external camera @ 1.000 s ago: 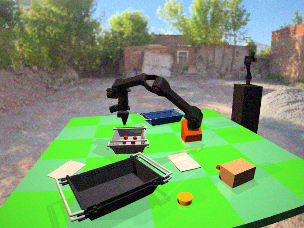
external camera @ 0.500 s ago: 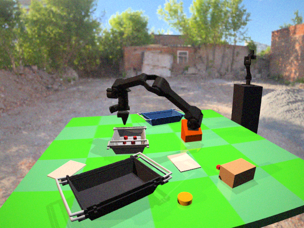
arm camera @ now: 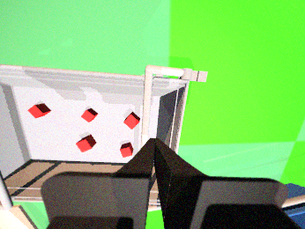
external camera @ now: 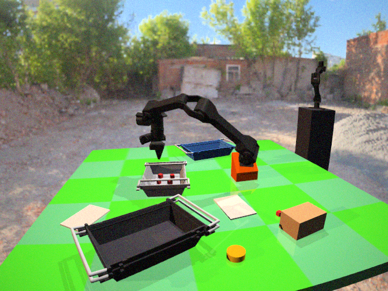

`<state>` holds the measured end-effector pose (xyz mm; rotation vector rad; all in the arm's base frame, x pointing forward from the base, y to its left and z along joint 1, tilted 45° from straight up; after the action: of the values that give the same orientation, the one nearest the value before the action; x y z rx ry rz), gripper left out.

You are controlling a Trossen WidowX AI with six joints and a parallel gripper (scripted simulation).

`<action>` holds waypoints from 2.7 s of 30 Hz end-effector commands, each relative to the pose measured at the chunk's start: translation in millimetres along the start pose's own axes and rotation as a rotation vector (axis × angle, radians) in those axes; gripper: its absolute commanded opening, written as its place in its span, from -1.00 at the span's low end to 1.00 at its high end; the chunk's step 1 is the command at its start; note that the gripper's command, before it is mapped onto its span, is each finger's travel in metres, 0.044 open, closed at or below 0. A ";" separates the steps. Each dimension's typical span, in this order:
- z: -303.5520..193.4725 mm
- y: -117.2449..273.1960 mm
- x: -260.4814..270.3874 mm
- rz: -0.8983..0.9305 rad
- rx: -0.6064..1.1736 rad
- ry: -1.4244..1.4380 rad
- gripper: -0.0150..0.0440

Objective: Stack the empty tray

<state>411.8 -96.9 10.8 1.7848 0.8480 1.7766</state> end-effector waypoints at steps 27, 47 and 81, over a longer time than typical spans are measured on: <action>0.0 0.0 0.0 0.000 0.000 0.000 -0.49; -1.9 58.0 0.3 -0.011 -0.031 -0.040 0.67; -305.6 16.8 -218.1 -0.017 0.016 0.331 1.00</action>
<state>119.3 -295.5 -112.4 1.5326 0.9747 2.0529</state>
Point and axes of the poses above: the point midway between the two fingers, 35 mm back from their tips, its own y axis back along the fingers, its own x axis across the jaws, z = x × y, the point moved 8 cm from there along y, back along the fingers, and after that the axes turned 1 degree about y, right-handed, at the moved point
